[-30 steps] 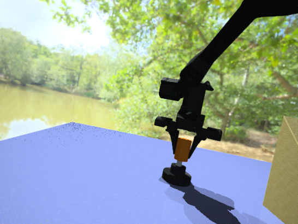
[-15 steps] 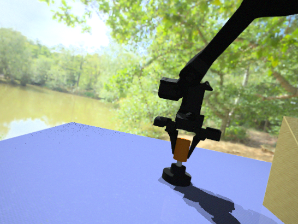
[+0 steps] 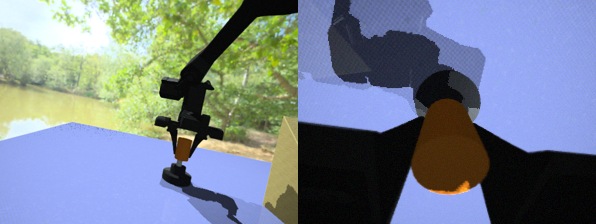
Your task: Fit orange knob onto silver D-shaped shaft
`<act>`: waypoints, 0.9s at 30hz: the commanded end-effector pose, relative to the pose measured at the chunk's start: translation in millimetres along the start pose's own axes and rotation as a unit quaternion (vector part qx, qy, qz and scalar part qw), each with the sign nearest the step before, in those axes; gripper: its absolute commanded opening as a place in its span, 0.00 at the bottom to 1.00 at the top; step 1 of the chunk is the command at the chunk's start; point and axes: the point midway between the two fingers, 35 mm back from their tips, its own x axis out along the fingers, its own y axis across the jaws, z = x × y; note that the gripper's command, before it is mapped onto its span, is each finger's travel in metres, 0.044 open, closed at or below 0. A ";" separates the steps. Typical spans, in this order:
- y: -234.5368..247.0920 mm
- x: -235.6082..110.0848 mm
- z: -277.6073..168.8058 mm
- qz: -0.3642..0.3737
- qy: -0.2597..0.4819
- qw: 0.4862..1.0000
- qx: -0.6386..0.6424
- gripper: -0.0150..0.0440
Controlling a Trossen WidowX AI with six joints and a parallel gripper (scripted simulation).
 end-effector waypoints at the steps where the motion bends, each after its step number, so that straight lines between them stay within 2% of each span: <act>1: 0.0 -0.6 -0.4 -0.003 0.001 1.000 -0.013 0.25; 27: -4.4 3.6 -0.5 -0.003 0.001 1.000 -0.013 0.25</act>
